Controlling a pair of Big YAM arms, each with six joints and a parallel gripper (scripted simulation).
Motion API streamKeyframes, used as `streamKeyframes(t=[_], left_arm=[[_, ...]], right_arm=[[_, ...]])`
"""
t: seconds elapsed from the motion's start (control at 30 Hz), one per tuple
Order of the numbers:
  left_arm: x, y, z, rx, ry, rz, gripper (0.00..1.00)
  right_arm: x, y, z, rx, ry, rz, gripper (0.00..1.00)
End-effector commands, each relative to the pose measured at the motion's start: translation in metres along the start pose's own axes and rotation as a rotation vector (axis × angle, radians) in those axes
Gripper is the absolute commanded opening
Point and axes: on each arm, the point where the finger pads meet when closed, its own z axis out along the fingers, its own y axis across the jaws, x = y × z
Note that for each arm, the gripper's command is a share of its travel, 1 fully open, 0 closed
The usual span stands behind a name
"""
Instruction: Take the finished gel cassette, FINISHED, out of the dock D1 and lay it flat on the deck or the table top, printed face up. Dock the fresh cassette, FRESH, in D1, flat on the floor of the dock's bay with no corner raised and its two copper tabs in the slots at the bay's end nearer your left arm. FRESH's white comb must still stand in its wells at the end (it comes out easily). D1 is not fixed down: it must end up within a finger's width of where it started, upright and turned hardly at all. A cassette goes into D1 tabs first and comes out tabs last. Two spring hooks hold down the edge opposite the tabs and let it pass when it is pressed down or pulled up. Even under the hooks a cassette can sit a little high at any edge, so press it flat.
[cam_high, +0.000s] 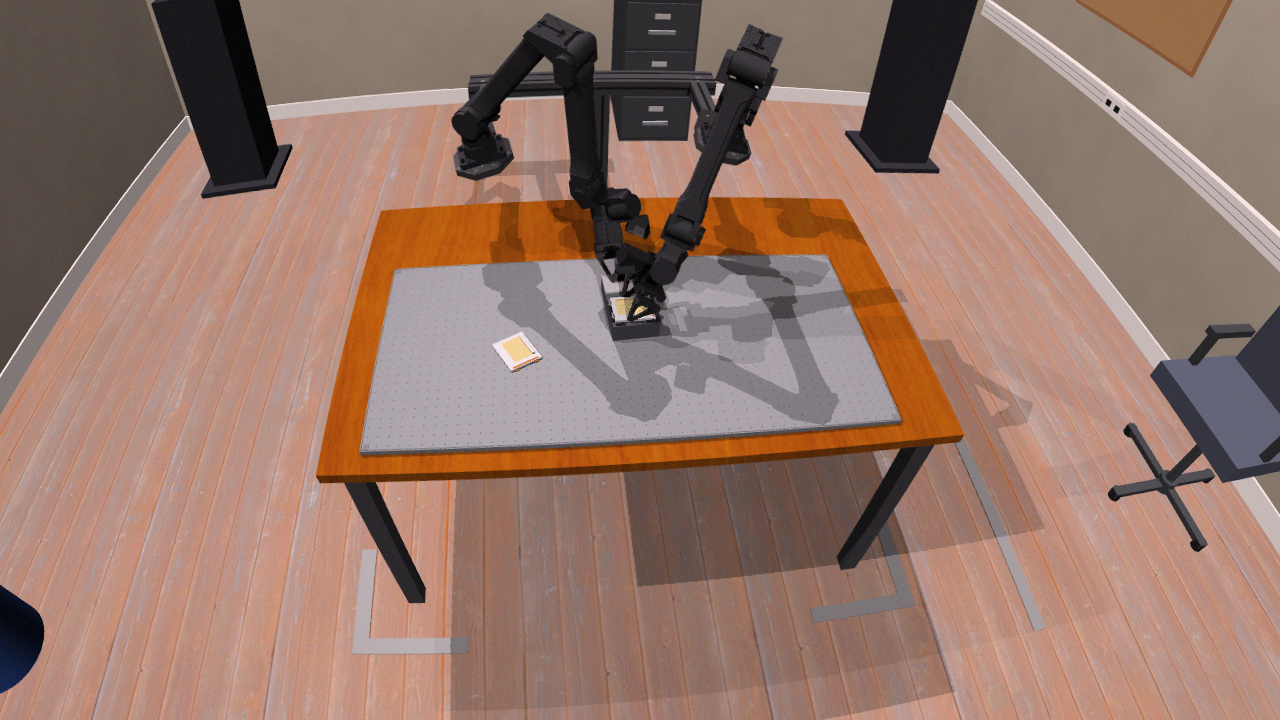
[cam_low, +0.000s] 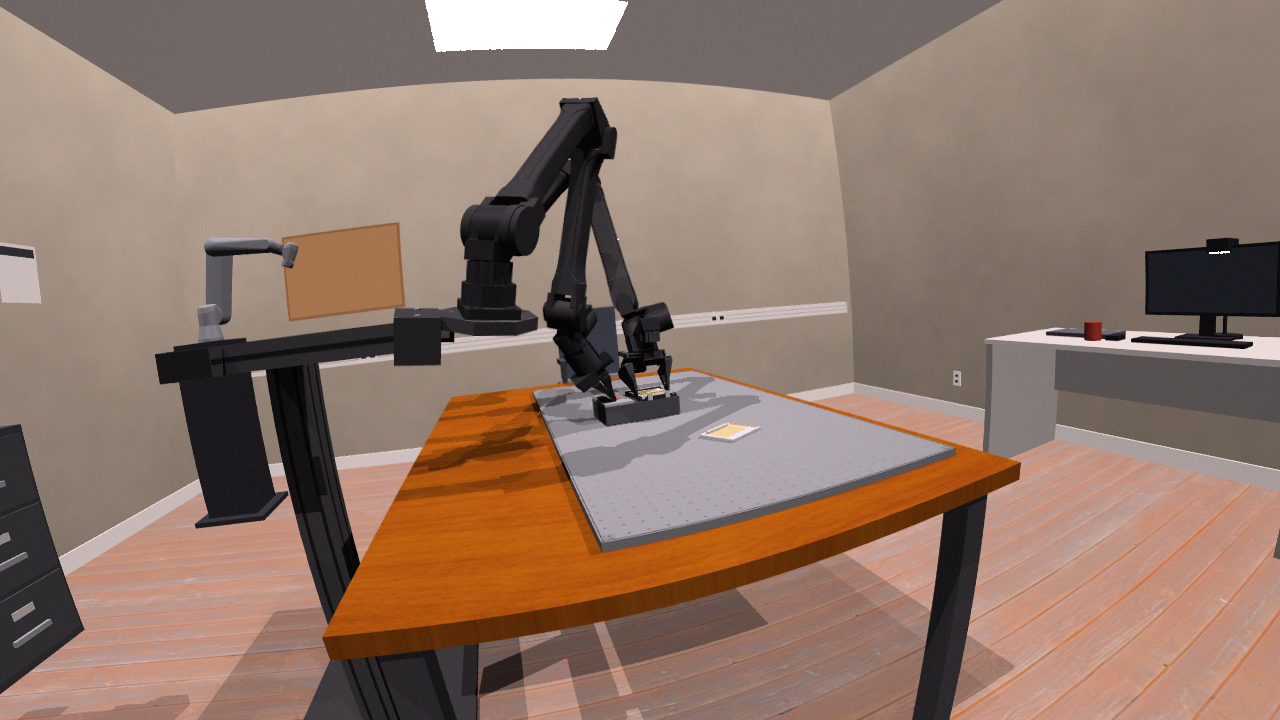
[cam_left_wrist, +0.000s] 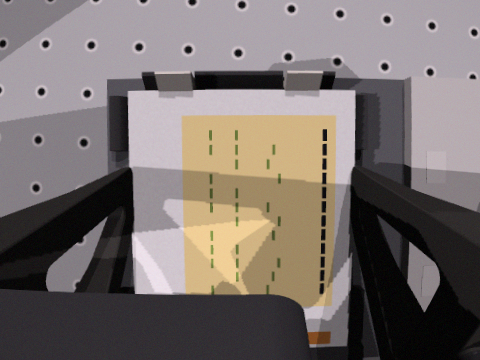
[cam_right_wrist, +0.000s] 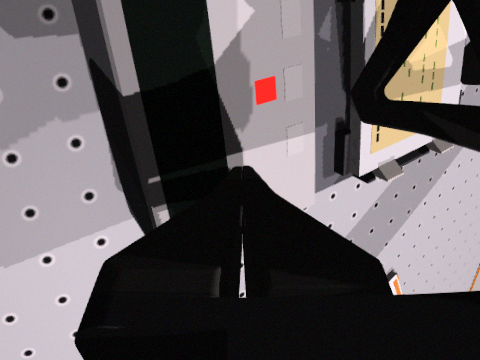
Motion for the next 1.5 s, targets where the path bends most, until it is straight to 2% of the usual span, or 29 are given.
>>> streamKeyframes(t=[0.0,0.43,0.5,0.53,1.47], left_arm=[[-0.0052,0.0032,-0.0093,-0.007,-0.027,0.007,0.0],[-0.0054,0.0032,-0.0107,-0.008,-0.045,0.007,0.0],[-0.006,0.0034,-0.0132,-0.01,-0.112,0.009,0.0],[-0.0064,0.0035,-0.0145,-0.01,-0.115,0.009,0.0],[-0.0068,0.0044,-0.0166,-0.018,-0.148,0.014,0.0]], right_arm=[[0.0421,0.0533,0.0277,-0.105,0.079,-0.063,0.0],[0.0421,0.0533,0.0277,-0.105,0.079,-0.063,0.0],[0.0421,0.0533,0.0277,-0.105,0.079,-0.063,0.0],[0.0421,0.0533,0.0277,-0.105,0.079,-0.063,0.0],[0.0421,0.0533,0.0277,-0.105,0.079,-0.063,0.0]])
